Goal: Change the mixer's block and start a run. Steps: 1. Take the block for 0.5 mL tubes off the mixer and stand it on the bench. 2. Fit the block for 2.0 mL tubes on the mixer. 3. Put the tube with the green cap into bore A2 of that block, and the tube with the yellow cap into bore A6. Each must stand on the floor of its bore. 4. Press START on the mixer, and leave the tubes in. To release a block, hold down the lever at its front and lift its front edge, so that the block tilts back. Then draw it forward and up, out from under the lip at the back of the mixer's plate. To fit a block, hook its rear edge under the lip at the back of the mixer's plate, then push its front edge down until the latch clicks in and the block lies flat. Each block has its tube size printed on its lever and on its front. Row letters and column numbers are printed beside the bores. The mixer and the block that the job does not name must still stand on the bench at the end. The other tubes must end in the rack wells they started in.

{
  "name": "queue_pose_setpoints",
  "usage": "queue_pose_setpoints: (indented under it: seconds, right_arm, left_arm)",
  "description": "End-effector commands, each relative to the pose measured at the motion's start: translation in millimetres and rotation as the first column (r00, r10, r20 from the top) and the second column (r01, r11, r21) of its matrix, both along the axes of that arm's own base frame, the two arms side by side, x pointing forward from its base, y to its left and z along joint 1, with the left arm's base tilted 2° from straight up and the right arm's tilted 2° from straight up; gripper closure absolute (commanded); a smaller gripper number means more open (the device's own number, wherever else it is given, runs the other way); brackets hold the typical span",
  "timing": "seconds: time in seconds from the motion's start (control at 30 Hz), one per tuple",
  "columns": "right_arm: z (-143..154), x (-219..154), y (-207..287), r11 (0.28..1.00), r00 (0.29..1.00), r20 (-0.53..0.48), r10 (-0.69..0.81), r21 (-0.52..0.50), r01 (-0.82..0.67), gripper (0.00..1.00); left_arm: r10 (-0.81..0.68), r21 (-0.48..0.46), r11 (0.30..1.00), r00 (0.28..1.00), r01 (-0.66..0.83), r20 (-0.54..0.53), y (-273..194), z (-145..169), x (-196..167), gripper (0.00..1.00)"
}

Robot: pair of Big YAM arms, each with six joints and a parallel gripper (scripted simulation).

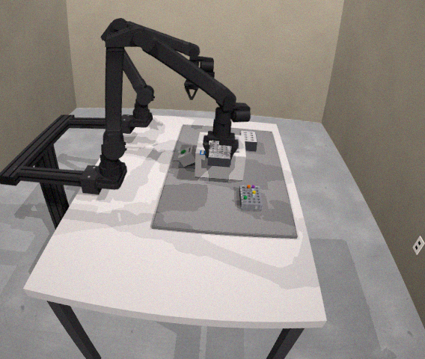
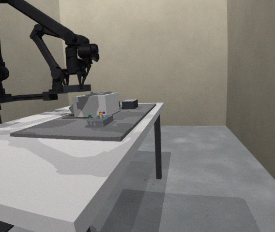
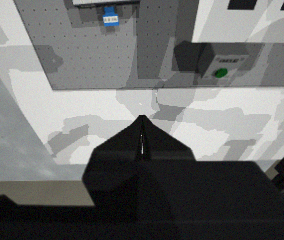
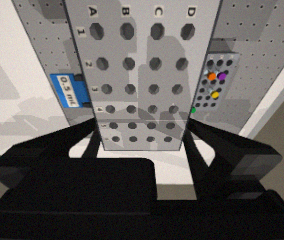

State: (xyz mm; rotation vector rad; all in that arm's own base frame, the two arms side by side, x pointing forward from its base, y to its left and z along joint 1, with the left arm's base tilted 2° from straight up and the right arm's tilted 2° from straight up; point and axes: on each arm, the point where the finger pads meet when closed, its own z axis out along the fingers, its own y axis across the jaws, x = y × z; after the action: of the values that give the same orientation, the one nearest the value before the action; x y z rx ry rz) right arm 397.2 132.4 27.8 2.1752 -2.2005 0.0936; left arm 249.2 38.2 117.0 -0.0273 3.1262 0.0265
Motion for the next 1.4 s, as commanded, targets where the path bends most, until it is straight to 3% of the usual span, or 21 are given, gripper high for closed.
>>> queue_pose_setpoints:
  seconds: [0.0,0.4,0.9,1.37]
  right_arm:
    - [12,25,2,1.000,0.998,0.053,-0.017,0.022,0.015,1.00]
    - [-14,10,-12,0.999,0.999,0.035,0.027,0.023,-0.028,1.00]
    - [-21,7,-27,1.000,0.998,0.054,0.017,0.024,-0.019,1.00]
    - [-45,0,-47,1.000,1.000,0.029,0.007,0.011,-0.007,1.00]
  left_arm:
    - [-0.009,0.010,1.000,0.999,0.009,0.050,2,15,16,1.00]
    - [-0.009,0.013,1.000,0.997,0.008,0.076,3,25,26,1.00]
    - [-0.009,0.014,1.000,0.996,0.008,0.087,3,30,30,1.00]
    - [-0.009,0.008,1.000,0.999,0.009,0.048,1,15,16,1.00]
